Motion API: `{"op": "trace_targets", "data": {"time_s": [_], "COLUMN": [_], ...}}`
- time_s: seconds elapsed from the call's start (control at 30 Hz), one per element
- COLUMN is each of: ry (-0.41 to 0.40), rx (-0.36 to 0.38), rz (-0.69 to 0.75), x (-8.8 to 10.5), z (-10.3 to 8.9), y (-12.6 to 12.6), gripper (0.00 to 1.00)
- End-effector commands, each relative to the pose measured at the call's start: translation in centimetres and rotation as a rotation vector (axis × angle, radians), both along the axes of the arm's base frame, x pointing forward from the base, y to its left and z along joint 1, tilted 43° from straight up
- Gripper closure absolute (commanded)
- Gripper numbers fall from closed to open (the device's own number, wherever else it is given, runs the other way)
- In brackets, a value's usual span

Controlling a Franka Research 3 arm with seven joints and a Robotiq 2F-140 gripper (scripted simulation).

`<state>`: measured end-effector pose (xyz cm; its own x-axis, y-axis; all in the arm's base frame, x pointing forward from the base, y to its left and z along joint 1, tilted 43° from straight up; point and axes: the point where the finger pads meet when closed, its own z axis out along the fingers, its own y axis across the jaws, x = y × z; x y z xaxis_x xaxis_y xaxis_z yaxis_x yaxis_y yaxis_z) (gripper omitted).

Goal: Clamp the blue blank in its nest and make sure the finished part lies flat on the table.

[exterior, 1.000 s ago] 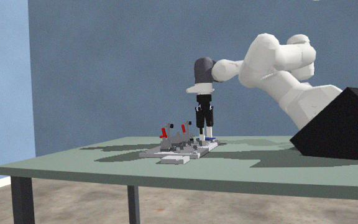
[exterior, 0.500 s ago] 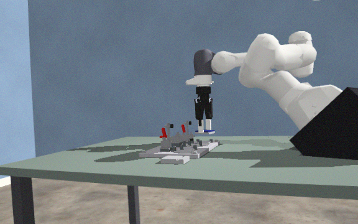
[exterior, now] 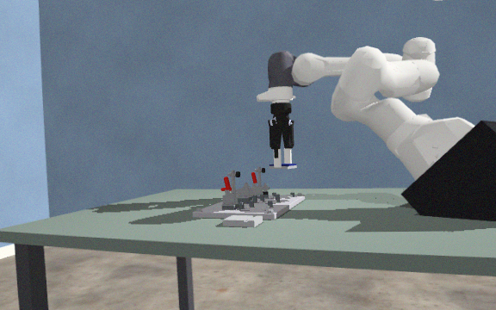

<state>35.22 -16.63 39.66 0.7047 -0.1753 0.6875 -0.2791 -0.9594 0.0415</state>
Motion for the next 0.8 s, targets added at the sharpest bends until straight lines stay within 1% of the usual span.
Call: {"op": "trace_targets", "data": {"time_s": [0.0,0.23,0.77], "ry": [0.017,0.017,0.017], "rx": [-0.002,-0.002,-0.003], "rz": [0.009,0.009,0.010], "x": [-0.83,-1.43,-1.46], "z": [0.30,1.00,1.02], "y": [0.25,0.46,0.47], "gripper": [1.00,1.00,1.00]}}
